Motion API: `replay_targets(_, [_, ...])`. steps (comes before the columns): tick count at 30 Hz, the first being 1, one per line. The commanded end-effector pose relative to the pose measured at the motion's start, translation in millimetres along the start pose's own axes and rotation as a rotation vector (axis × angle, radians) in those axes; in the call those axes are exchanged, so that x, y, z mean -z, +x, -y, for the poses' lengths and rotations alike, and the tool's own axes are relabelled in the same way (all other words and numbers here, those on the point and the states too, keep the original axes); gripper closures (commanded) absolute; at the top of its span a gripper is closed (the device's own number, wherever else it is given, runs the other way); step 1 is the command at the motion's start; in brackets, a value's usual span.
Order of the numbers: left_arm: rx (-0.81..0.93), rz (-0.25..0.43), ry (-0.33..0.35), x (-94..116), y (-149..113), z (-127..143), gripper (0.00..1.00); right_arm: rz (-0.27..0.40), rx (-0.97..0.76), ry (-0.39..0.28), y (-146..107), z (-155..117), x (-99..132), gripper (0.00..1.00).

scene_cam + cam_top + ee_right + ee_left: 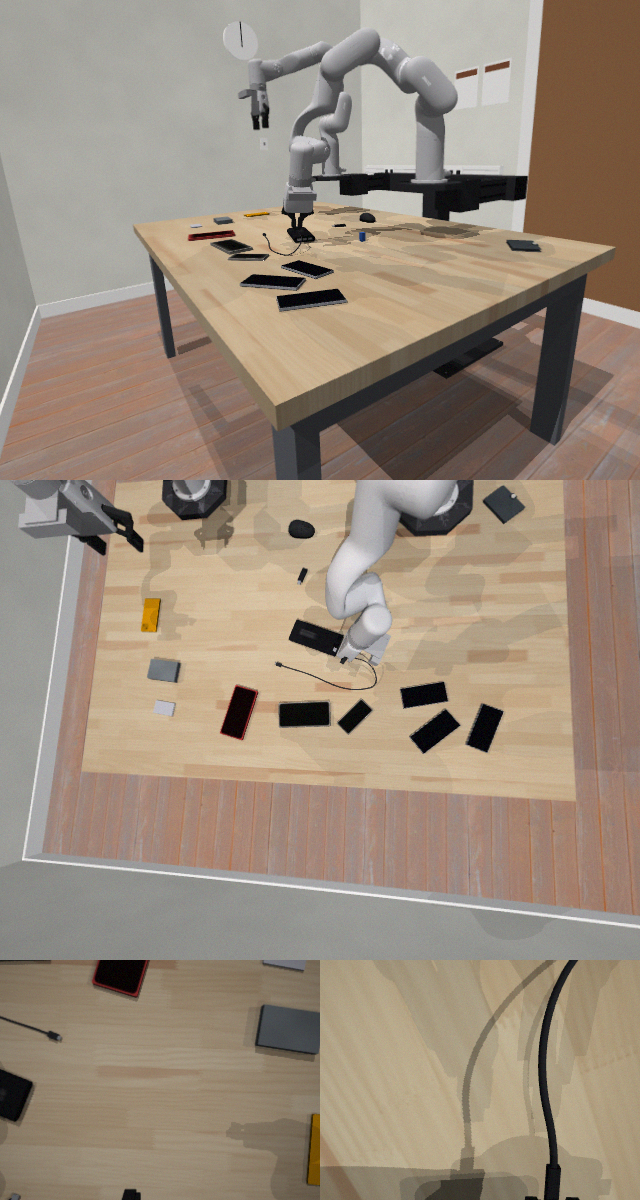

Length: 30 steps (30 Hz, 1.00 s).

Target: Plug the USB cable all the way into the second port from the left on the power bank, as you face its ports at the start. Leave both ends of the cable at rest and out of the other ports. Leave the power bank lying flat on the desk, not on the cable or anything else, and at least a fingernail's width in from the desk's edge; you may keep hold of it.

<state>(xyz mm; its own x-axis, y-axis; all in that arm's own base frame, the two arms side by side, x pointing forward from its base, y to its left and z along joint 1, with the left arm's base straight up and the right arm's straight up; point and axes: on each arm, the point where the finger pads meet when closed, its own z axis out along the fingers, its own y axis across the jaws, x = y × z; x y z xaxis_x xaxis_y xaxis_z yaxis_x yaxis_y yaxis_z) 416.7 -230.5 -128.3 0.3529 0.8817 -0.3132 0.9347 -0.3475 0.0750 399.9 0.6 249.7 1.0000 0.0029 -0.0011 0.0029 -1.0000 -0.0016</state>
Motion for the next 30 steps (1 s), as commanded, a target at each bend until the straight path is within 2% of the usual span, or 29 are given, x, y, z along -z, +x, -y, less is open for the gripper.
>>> replay_targets(1, [0.008, -0.020, -0.016, 4, 8, -5, 1.00, -0.005, 0.000, 0.000, 1, 0, 2, 0.00])
replay_targets(7, [0.031, -0.065, -0.045, 12, 27, -12, 1.00, -0.005, 0.000, 0.000, 1, 0, 2, 0.00])
replay_targets(12, [0.036, -0.061, -0.006, -4, 29, 4, 1.00, -0.005, 0.000, 0.000, 1, 0, 2, 0.00])
replay_targets(30, [0.055, -0.072, 0.046, -26, 41, 30, 1.00, -0.005, 0.000, 0.000, 1, 0, 2, 0.00])
